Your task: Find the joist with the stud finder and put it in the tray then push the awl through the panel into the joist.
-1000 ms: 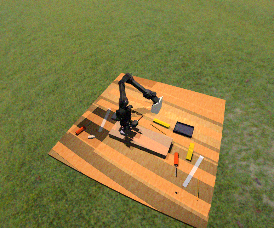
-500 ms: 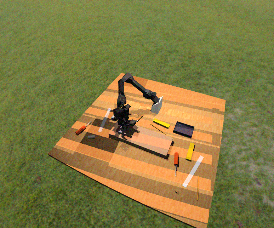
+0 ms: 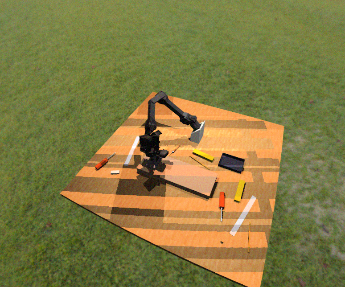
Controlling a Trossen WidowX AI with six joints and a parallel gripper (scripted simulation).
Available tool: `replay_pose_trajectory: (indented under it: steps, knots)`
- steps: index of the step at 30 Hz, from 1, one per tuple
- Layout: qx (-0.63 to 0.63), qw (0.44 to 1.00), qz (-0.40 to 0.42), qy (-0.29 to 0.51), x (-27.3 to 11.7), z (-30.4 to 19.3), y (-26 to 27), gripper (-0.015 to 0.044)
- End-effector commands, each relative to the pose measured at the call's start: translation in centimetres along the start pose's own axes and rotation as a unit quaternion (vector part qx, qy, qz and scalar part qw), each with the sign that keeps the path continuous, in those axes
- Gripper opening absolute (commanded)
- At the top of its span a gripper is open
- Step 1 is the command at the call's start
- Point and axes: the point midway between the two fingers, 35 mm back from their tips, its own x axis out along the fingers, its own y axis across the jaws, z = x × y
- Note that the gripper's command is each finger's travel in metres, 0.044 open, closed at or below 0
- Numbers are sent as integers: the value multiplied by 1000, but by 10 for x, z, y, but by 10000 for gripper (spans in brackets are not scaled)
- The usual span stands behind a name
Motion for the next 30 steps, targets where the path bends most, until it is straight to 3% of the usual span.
replay_pose_trajectory:
  steps: [1, 30]
  knots:
    - [4, 1000, -6, 2, 0, -1, -13, 0]
    - [3, 1000, -2, 1, -8, 3, -24, 0]
